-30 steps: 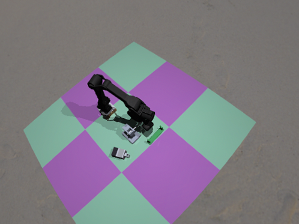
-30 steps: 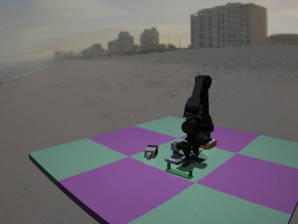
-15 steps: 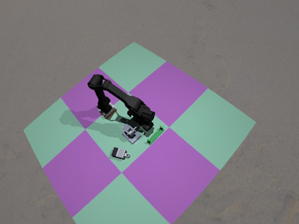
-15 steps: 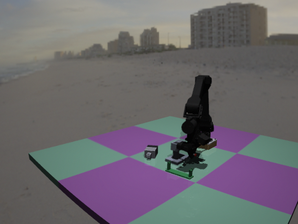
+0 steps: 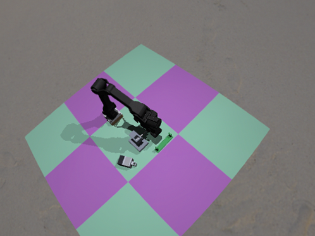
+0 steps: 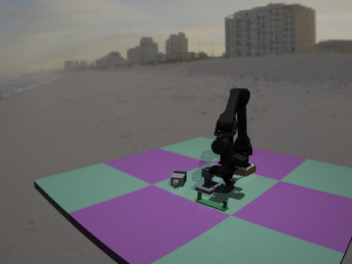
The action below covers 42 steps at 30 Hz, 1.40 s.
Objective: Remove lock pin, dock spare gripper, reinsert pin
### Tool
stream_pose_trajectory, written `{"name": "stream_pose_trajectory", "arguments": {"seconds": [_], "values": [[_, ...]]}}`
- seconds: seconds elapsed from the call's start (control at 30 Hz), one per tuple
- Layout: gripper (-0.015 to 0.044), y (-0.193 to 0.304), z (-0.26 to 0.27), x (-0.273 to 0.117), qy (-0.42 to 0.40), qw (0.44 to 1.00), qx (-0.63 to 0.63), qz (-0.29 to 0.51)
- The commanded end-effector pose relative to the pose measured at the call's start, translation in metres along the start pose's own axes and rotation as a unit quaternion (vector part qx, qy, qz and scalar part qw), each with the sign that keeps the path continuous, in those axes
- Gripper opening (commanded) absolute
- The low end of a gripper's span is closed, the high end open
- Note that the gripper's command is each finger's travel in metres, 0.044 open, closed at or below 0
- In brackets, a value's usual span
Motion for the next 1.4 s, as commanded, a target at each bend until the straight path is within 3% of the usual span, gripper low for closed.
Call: {"name": "stream_pose_trajectory", "arguments": {"seconds": [0.0, 1.37], "values": [[0.0, -0.001, 0.001, -0.001, -0.002, 1.0, -0.002, -0.013], [0.0, -0.033, 0.002, -0.003, -0.005, 1.0, -0.002, -0.015]]}}
Point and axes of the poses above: the point midway between the two fingers, 35 mm back from their tips, its own x axis out along the fingers, its own z axis across the jaws, y = z × x, the point moved 9 cm from there along -x, back along the fingers, and after that the axes turned 5 degrees about x, right-handed, at the moved point
